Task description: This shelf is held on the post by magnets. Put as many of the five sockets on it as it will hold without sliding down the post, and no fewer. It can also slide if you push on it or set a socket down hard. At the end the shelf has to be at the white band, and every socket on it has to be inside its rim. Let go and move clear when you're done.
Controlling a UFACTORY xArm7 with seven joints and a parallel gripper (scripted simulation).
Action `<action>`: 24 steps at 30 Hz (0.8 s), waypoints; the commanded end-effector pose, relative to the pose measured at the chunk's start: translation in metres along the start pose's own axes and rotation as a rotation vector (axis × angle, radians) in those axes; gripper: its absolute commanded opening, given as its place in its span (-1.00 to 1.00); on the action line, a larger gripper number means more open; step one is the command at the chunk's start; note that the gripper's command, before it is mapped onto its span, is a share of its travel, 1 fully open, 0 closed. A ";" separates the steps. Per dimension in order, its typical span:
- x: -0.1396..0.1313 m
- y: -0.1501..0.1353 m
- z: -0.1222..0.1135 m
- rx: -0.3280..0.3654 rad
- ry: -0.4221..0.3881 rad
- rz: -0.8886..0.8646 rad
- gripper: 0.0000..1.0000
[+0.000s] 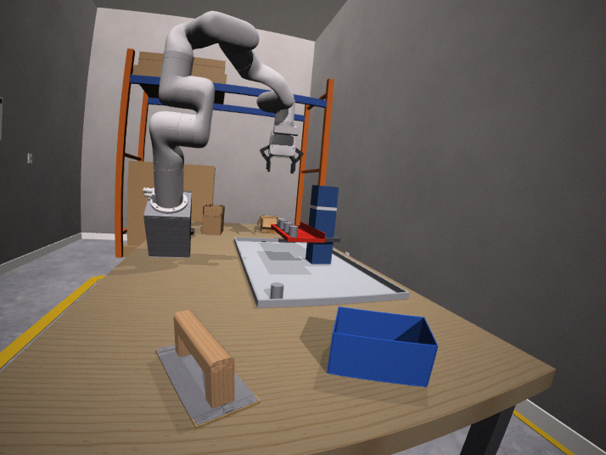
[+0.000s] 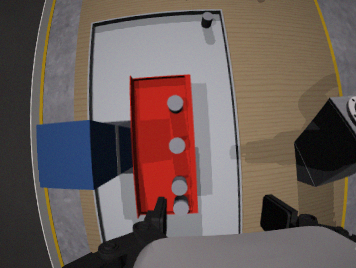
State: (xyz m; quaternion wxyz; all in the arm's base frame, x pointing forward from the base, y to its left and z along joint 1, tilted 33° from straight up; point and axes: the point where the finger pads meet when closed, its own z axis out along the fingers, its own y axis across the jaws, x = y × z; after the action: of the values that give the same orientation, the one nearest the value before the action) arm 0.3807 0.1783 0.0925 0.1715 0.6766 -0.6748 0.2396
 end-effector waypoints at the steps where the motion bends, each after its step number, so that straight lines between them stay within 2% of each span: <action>1: 0.030 0.019 -0.014 0.026 -0.008 0.016 1.00; 2: 0.030 0.019 -0.014 0.026 -0.008 0.016 1.00; 5: 0.053 0.054 0.001 0.007 -0.014 -0.005 1.00; 6: 0.053 0.054 0.001 0.007 -0.014 -0.005 1.00; 10: 0.058 0.088 0.024 -0.010 -0.021 -0.057 1.00; 13: 0.057 0.096 0.030 -0.013 -0.023 -0.072 1.00; 19: 0.055 0.099 0.026 0.001 -0.018 -0.073 1.00; 22: 0.041 0.114 0.005 0.077 0.009 -0.072 1.00; 24: 0.027 0.133 -0.019 0.176 0.031 -0.067 1.00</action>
State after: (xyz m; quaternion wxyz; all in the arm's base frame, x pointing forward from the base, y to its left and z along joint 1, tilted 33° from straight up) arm 0.2740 0.1280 0.0962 0.1673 0.7016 -0.6462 0.2495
